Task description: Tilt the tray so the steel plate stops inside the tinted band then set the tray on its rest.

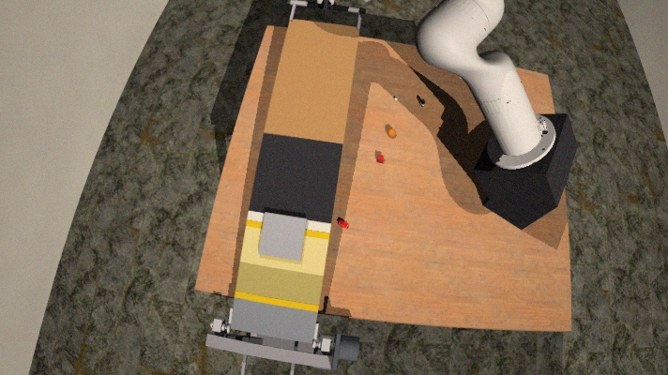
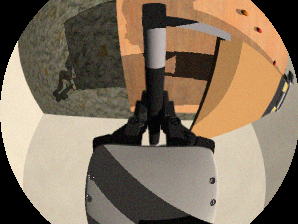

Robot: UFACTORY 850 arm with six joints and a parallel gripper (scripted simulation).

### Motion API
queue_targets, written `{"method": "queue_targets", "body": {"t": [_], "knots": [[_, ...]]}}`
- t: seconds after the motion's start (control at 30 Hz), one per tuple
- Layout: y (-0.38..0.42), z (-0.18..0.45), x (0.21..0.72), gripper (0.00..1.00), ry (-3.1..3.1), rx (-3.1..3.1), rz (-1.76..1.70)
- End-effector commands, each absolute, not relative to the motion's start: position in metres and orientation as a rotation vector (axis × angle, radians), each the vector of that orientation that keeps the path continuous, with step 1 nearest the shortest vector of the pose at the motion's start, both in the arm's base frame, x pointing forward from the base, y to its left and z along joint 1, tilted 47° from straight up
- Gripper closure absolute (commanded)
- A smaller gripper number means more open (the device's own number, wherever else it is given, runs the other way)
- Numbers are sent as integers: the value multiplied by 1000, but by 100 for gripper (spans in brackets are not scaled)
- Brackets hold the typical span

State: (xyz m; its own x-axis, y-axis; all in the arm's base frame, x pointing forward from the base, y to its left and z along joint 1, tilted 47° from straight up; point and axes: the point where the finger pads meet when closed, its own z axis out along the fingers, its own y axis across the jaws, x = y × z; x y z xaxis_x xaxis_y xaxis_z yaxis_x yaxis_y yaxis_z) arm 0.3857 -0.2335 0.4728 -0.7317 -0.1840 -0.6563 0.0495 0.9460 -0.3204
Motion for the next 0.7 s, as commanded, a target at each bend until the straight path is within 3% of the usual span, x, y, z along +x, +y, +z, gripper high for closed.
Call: {"method": "queue_targets", "body": {"t": [0.0,0.37,0.57,0.67], "knots": [[-235,472,389,100,2354,-98,-408],[-235,471,390,100,2354,-98,-408],[-197,519,336,100,2354,-98,-408],[-215,497,361,100,2354,-98,-408]]}}
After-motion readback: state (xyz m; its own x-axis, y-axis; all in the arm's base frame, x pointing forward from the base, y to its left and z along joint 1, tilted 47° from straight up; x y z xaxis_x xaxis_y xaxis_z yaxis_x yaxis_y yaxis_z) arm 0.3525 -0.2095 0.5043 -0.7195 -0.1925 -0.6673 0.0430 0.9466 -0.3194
